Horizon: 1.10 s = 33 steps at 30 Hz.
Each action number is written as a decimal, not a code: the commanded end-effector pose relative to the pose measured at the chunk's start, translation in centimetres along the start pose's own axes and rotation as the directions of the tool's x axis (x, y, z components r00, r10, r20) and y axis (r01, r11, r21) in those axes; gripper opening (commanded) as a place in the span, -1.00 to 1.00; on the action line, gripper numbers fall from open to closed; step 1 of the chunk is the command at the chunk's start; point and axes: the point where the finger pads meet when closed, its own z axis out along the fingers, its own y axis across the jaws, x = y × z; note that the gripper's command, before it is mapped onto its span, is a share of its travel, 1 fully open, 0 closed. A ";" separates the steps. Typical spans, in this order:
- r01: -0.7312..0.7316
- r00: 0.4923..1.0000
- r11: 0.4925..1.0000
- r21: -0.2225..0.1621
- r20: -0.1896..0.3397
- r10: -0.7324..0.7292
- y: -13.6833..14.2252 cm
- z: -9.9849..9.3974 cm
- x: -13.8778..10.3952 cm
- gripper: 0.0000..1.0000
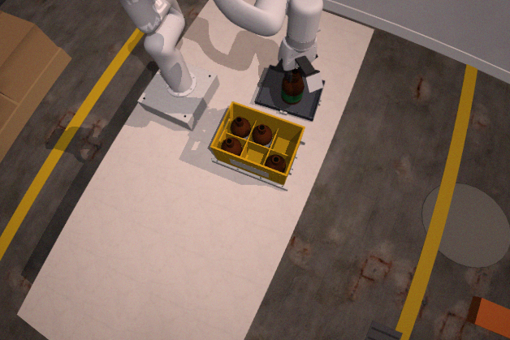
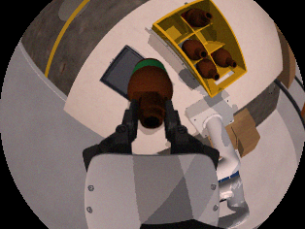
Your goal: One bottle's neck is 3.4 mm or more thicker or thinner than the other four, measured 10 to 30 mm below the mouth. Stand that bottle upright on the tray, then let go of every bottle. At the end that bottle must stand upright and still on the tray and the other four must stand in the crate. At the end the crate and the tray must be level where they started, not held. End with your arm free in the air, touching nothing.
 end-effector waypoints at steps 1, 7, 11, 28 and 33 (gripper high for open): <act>0.000 1.000 1.000 0.004 -0.003 0.000 -0.5 -0.2 -0.6 -1.00; 0.000 1.000 1.000 0.004 -0.004 0.000 -1.2 -0.2 -1.8 -1.00; 0.000 1.000 1.000 0.005 -0.004 0.000 -1.7 -0.2 -2.6 -1.00; 0.000 1.000 1.000 0.006 -0.004 0.000 -3.3 -0.3 -5.3 -1.00; 0.000 1.000 1.000 0.006 -0.005 0.000 -3.6 -0.3 -5.8 -1.00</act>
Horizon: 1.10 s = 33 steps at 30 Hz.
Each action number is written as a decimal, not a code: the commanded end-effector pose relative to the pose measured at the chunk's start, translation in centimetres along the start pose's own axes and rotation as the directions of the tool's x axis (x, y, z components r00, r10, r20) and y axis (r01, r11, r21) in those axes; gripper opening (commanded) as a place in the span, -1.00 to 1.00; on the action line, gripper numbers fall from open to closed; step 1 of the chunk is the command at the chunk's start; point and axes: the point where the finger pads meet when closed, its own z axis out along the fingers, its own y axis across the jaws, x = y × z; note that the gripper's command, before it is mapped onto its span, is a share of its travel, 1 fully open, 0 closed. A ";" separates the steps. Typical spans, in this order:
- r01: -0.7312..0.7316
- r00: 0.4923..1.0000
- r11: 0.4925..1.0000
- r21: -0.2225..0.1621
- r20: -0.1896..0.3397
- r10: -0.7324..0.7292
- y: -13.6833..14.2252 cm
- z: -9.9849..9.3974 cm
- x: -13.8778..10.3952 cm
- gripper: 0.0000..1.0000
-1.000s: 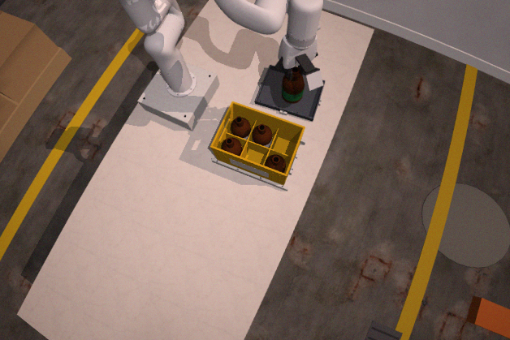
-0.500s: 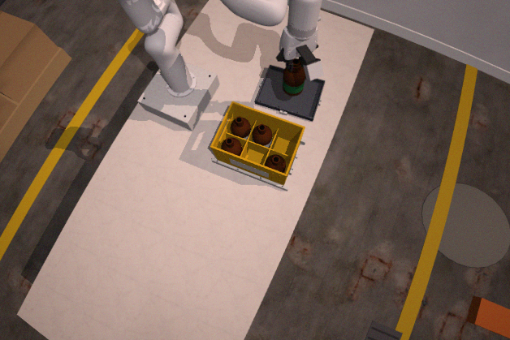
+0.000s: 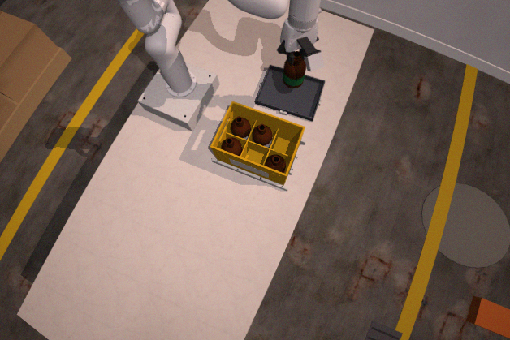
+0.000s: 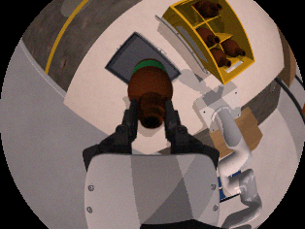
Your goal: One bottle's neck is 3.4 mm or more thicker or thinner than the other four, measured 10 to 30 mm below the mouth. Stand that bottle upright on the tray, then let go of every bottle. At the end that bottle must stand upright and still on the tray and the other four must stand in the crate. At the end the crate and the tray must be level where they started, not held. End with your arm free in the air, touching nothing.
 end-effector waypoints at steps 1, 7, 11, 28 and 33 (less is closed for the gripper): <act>0.000 1.000 1.000 0.004 -0.002 0.000 -0.4 -0.2 -0.4 -1.00; 0.000 1.000 1.000 0.004 -0.002 0.000 -0.9 -0.2 -1.3 -1.00; 0.000 1.000 1.000 0.005 -0.003 0.000 -1.2 -0.2 -1.8 -1.00; 0.000 1.000 1.000 0.005 -0.003 0.000 -2.1 -0.2 -3.4 -1.00; 0.000 1.000 1.000 0.005 -0.003 0.000 -2.2 -0.2 -3.6 -1.00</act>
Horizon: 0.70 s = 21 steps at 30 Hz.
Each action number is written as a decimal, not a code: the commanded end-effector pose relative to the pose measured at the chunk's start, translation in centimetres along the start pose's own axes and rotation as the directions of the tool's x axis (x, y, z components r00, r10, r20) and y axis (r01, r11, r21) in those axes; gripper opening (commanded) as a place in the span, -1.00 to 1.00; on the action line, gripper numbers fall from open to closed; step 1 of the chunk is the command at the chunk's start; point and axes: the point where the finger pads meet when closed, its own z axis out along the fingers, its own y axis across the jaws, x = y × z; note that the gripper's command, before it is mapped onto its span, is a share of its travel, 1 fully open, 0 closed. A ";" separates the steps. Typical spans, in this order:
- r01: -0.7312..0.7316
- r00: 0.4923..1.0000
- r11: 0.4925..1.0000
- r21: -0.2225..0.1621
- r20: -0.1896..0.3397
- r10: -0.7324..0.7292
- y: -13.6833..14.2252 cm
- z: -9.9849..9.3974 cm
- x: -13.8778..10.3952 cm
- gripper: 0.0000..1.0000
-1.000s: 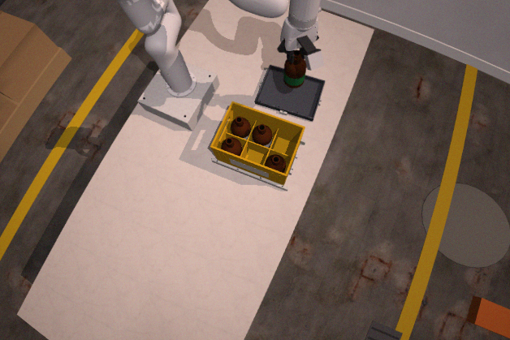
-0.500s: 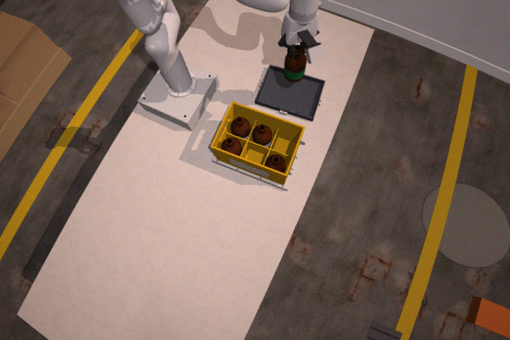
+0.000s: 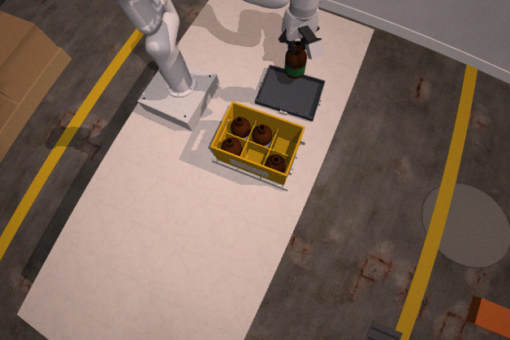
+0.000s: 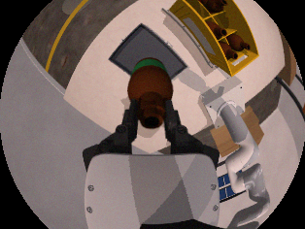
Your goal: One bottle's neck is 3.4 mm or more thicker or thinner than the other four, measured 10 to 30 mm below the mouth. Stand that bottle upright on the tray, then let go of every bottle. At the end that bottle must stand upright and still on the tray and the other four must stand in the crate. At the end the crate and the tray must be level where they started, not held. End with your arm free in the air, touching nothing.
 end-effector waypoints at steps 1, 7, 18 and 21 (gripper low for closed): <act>0.000 1.000 1.000 0.004 -0.002 0.000 -0.2 -0.2 -0.1 -1.00; 0.000 1.000 1.000 0.004 -0.002 0.000 -0.4 -0.2 -0.5 -1.00; 0.000 1.000 1.000 0.004 -0.002 0.000 -0.6 -0.2 -0.8 -1.00; 0.000 1.000 1.000 0.004 -0.002 0.000 -0.6 -0.2 -0.8 -1.00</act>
